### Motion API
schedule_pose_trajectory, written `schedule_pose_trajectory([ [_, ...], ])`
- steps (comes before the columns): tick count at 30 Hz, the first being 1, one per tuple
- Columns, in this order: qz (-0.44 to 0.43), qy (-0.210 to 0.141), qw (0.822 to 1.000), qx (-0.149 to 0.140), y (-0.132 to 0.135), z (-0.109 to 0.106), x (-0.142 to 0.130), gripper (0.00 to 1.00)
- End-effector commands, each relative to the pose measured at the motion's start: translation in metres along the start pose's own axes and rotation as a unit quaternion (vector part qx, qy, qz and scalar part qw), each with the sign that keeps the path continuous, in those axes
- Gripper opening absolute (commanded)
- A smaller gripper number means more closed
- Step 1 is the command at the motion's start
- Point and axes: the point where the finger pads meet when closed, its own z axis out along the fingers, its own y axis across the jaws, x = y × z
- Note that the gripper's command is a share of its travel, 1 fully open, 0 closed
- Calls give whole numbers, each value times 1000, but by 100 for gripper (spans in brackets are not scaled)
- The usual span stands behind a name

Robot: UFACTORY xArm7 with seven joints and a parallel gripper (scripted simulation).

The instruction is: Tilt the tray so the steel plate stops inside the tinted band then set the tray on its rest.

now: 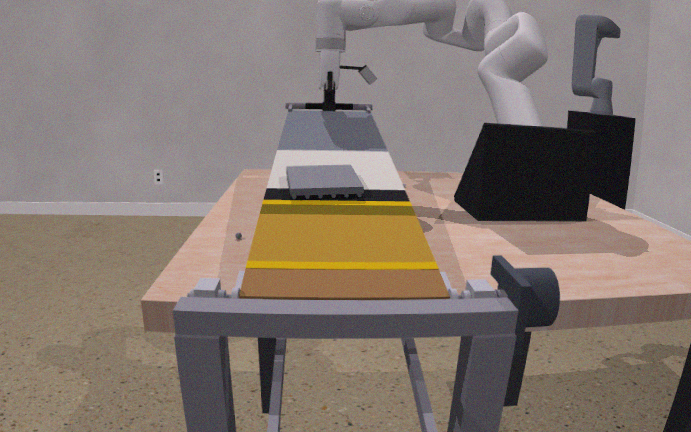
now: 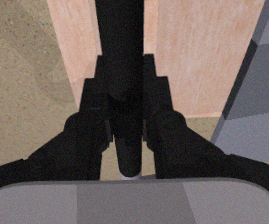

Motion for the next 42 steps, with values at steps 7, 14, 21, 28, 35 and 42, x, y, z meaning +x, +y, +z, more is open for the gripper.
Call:
schedule_pose_trajectory([
  [7,0,0,1000,1,-2,10,-2,0],
  [14,0,0,1000,1,-2,10,-2,0],
  [21,0,0,1000,1,13,-66,-2,0],
  [28,0,0,1000,1,-1,4,-2,0],
  [35,0,0,1000,1,-2,11,-2,0],
  [42,0,0,1000,1,-2,12,-2,0],
])
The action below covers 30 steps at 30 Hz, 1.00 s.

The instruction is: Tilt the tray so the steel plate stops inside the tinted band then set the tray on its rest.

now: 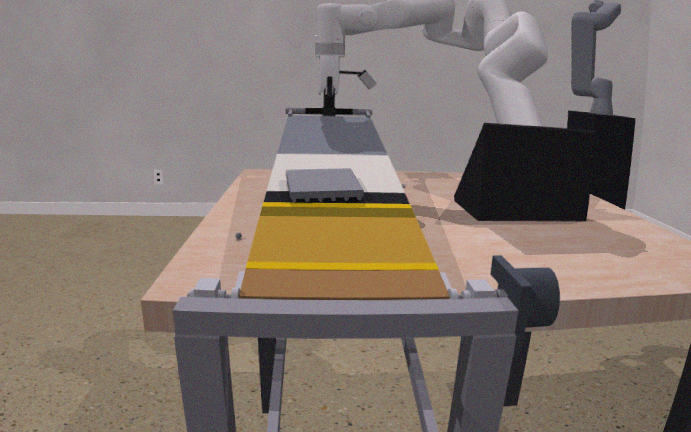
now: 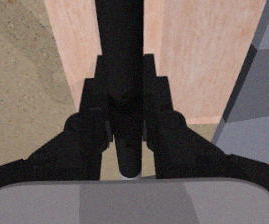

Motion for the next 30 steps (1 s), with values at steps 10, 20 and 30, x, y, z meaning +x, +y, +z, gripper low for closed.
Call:
schedule_pose_trajectory([
  [10,0,-3,1000,0,11,-64,-2,0],
  [20,0,-3,1000,0,1,-7,-2,0],
  [30,0,-3,1000,0,0,0,-2,0],
])
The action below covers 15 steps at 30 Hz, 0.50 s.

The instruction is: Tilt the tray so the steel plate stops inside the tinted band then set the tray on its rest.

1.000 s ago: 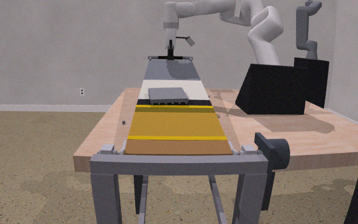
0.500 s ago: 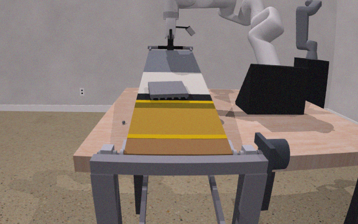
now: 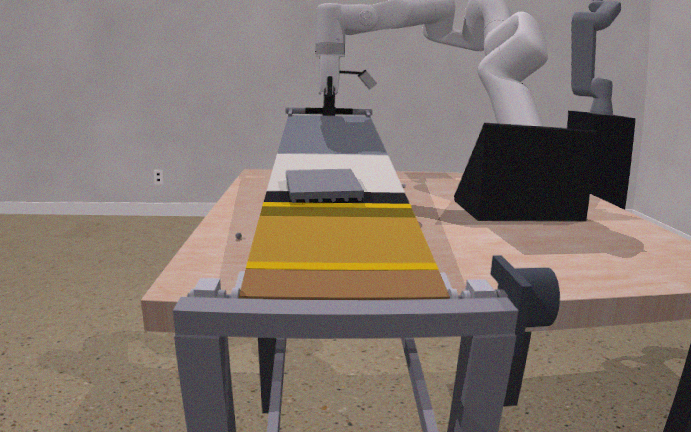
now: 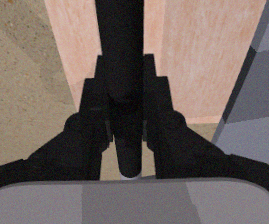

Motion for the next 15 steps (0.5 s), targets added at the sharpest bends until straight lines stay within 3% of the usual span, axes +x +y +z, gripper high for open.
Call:
schedule_pose_trajectory([
  [1,0,-2,1000,0,0,1,-2,0],
  [10,0,-2,1000,0,0,2,-2,0],
  [15,0,-2,1000,0,14,-74,-2,0],
])
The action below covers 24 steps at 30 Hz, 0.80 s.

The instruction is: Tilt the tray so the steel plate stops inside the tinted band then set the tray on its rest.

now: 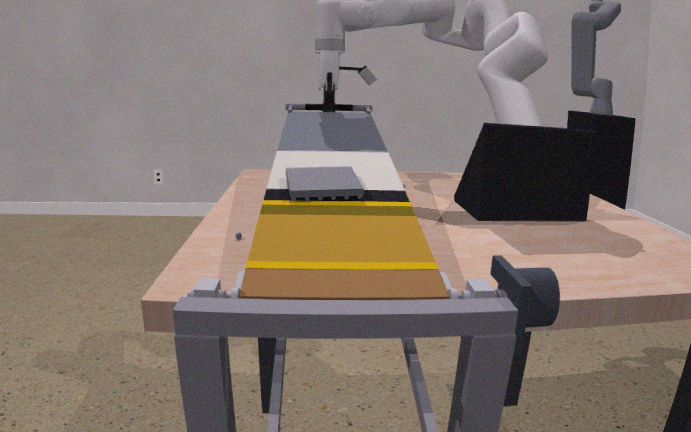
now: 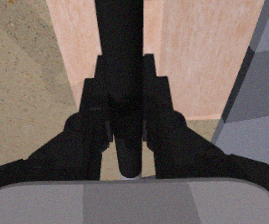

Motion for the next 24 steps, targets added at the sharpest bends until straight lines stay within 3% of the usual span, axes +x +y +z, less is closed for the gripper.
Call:
schedule_pose_trajectory([
  [1,-1,-5,1000,0,14,-70,-1,0],
  [2,-1,-5,1000,0,12,-65,-1,0],
  [5,-1,-5,1000,0,2,-14,-2,0],
  [7,-1,-5,1000,0,-1,5,-2,0],
  [24,-1,-5,1000,0,-2,13,-2,0],
])
